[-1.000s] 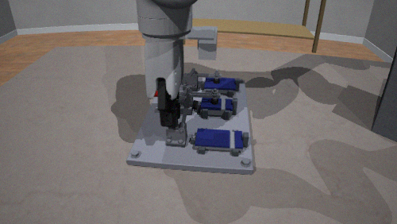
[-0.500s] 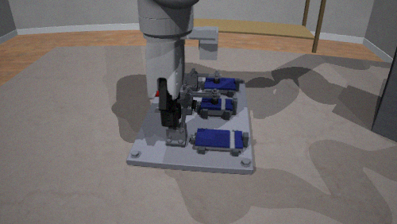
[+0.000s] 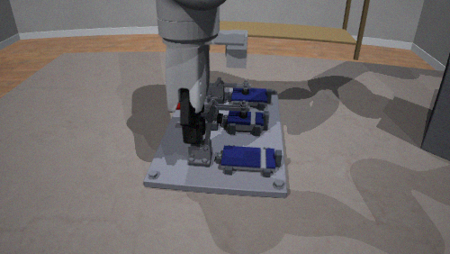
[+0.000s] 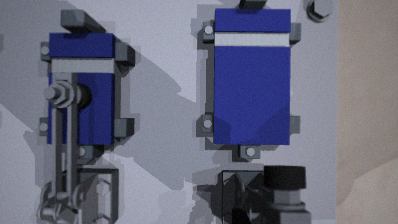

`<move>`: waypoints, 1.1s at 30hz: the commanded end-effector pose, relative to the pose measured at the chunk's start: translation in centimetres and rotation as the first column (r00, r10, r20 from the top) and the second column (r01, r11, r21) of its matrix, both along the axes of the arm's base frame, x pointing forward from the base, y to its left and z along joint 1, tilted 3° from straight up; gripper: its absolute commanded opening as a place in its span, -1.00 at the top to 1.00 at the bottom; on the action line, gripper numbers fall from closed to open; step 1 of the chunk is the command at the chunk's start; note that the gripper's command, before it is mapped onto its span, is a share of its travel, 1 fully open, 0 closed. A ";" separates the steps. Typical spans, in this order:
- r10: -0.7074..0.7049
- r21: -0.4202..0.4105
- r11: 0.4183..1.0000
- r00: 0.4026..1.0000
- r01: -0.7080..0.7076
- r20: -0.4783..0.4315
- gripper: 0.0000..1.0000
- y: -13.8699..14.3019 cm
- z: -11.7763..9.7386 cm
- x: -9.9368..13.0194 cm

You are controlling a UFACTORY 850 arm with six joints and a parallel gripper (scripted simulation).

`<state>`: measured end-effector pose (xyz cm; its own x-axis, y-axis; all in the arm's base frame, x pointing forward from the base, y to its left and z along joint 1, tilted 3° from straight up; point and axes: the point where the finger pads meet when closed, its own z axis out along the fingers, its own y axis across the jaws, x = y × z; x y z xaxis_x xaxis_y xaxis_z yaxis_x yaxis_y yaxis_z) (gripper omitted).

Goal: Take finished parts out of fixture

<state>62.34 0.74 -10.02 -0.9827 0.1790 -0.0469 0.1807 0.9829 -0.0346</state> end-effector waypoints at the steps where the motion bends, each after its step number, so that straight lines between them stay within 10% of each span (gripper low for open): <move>1: 0.000 0.000 1.000 1.000 0.000 0.002 1.00 0.0 0.1 0.1; 33: 0.000 0.000 1.000 1.000 0.000 0.002 1.00 0.1 0.0 -0.3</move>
<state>61.92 0.81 -10.07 -0.9827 0.1790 -0.0473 0.1807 0.9829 -0.0343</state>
